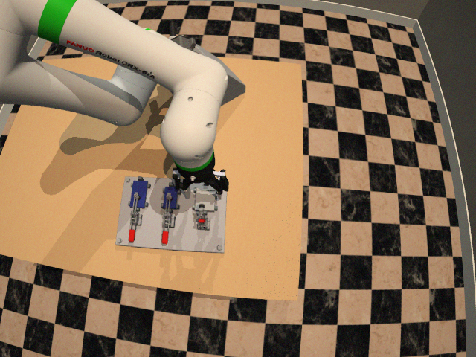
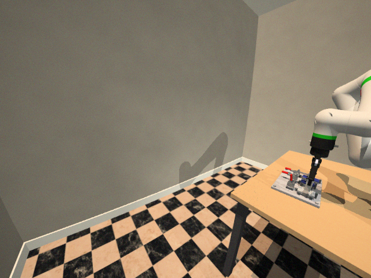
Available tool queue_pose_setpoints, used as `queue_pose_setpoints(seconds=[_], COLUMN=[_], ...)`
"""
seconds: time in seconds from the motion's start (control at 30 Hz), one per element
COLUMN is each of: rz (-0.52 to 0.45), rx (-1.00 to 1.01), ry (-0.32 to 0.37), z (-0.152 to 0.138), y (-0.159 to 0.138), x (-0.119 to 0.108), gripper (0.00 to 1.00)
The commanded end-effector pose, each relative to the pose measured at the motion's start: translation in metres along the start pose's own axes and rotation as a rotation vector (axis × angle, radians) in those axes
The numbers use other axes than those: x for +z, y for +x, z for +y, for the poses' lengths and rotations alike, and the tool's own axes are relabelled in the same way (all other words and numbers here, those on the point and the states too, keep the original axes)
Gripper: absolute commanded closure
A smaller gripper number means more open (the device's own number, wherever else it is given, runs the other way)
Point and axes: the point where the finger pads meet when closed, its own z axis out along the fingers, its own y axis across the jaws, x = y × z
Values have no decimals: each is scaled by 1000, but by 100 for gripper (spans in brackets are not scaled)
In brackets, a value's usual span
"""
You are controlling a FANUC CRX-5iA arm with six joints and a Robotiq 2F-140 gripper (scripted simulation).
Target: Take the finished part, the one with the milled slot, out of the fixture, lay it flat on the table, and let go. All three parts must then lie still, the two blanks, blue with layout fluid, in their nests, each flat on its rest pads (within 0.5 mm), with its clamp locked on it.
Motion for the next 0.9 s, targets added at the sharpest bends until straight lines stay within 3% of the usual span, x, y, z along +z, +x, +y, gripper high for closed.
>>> queue_pose_setpoints(seconds=[0.0, 0.87], rz=[0, 0], rx=[0, 0], ry=[0, 0], z=[0, 0], y=[0, 0], x=[0, 18], gripper=[42, 42])
